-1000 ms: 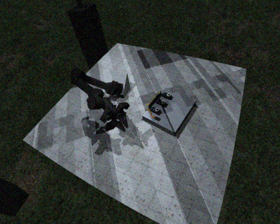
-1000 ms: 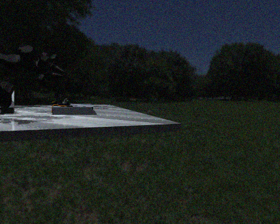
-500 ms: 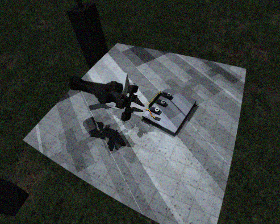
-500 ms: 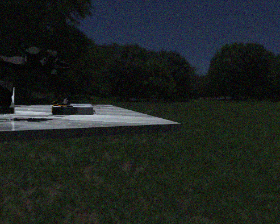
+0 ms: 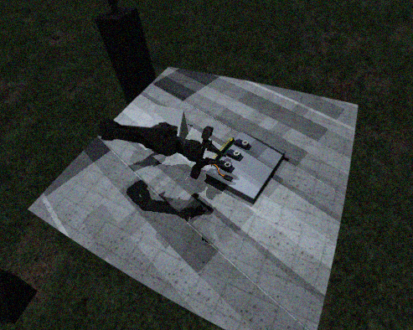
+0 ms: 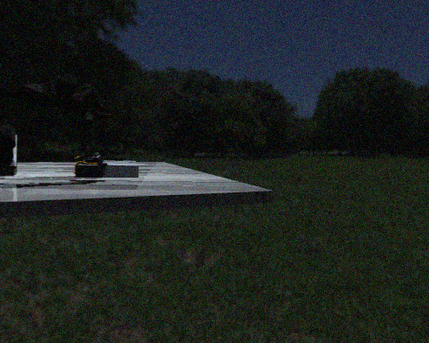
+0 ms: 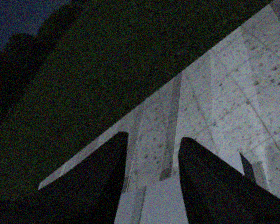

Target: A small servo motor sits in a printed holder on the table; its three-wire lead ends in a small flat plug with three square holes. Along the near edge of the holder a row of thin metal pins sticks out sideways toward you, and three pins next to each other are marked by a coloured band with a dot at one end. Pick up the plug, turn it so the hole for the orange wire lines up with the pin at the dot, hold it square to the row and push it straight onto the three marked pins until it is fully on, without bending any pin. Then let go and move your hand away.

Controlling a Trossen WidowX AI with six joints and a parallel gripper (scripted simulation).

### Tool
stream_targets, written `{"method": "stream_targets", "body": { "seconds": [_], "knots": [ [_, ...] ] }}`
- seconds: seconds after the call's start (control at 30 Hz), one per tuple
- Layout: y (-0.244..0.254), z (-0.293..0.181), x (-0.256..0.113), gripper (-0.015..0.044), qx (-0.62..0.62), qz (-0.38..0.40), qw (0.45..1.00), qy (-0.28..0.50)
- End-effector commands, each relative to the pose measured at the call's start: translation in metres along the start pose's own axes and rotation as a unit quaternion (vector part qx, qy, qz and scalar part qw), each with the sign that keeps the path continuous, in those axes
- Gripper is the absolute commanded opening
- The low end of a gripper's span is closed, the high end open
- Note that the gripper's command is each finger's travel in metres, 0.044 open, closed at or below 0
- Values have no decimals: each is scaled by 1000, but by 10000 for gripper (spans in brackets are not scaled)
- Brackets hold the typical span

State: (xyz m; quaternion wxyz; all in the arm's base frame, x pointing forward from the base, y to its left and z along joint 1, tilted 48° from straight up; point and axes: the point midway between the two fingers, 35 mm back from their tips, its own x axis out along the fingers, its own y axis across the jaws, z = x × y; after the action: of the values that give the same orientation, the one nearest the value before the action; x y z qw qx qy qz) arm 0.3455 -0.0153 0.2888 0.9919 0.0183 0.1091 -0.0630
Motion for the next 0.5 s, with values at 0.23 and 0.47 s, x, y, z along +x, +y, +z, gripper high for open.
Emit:
{"method": "stream_targets", "body": {
  "seconds": [0.23,0.47],
  "knots": [
    [-15,-49,34,115,-10,-92,981,173],
    [-25,-76,44,115,-36,-150,951,269]
  ]
}}
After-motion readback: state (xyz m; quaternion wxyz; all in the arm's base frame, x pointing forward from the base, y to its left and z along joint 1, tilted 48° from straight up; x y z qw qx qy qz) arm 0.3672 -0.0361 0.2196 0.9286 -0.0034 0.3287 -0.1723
